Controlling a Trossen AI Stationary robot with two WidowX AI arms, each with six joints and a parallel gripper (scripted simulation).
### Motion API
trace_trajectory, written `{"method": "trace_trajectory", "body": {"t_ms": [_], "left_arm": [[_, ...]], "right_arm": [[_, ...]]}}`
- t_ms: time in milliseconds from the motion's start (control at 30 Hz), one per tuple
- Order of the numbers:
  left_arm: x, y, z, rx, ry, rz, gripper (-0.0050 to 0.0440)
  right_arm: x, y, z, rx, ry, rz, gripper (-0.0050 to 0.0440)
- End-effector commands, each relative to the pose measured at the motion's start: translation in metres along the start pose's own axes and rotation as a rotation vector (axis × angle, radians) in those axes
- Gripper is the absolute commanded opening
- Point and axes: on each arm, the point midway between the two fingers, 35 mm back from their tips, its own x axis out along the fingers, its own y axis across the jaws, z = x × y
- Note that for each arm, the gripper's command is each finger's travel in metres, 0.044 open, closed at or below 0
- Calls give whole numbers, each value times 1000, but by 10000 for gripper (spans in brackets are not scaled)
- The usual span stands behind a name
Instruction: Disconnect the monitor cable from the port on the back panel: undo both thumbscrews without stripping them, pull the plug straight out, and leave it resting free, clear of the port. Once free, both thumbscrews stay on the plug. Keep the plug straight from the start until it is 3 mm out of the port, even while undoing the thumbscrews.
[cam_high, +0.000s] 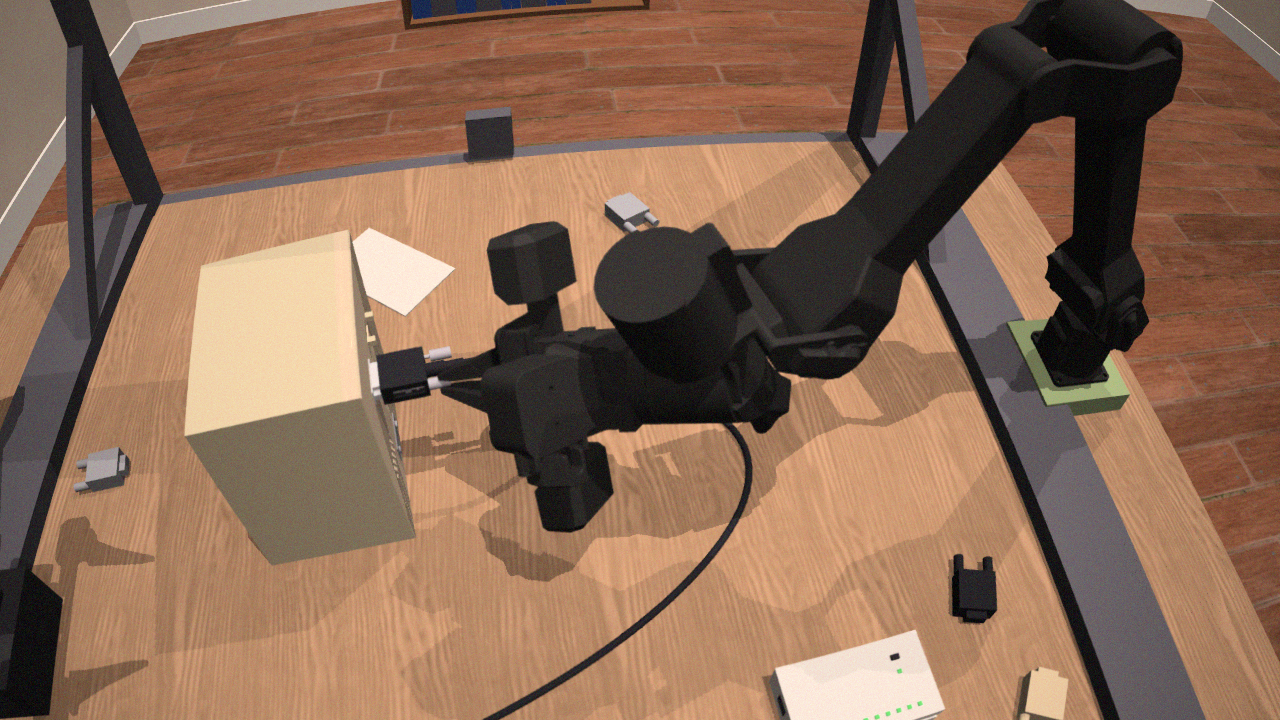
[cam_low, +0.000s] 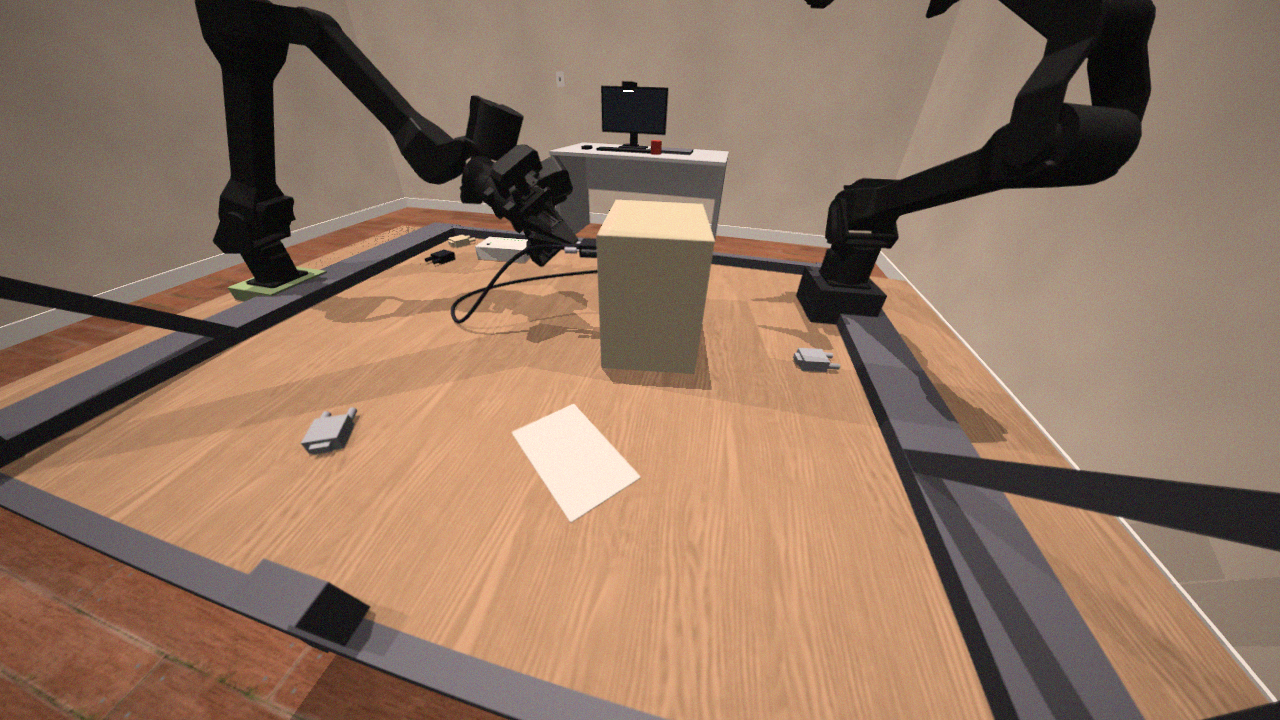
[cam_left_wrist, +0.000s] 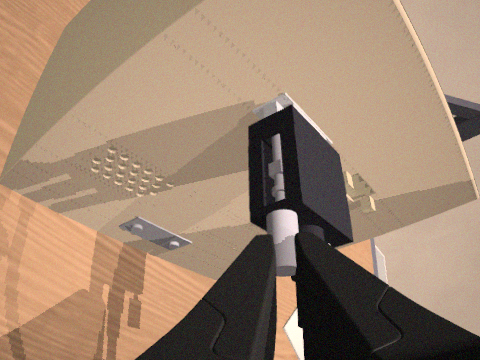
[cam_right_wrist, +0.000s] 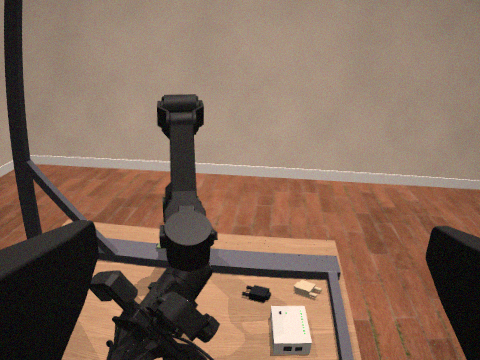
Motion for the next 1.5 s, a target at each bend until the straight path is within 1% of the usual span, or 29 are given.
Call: {"method": "trace_trajectory", "body": {"t_ms": [0, 100, 333, 533, 633, 767, 867, 1067, 1167, 1300, 1400, 1467], "left_arm": [[-3, -10, 8, 20, -18, -15, 0], [-3, -10, 8, 14, -18, -19, 0], [-3, -8, 7, -60, -16, -72, 0], [-3, -8, 7, -70, -15, -79, 0], [-3, -7, 7, -117, -14, -113, 0], [-3, -7, 7, -126, -14, -119, 0], [-3, -5, 7, -174, -13, -153, 0], [-3, -5, 7, -183, -13, -159, 0], [-3, -4, 6, -231, -12, -193, 0], [-2, -4, 6, -240, -12, -200, 0], [-2, -2, 6, -288, -11, -234, 0], [-2, -2, 6, -292, -11, -237, 0]], "right_arm": [[0, 1, 3, -5, -1, 2, 440], [0, 1, 3, -5, -1, 2, 440], [0, 1, 3, -5, -1, 2, 440], [0, 1, 3, -5, -1, 2, 440], [0, 1, 3, -5, -1, 2, 440], [0, 1, 3, -5, -1, 2, 440], [0, 1, 3, -5, -1, 2, 440], [0, 1, 3, -5, -1, 2, 440], [0, 1, 3, -5, -1, 2, 440], [0, 1, 3, -5, -1, 2, 440], [0, 1, 3, -5, -1, 2, 440], [0, 1, 3, -5, -1, 2, 440]]}}
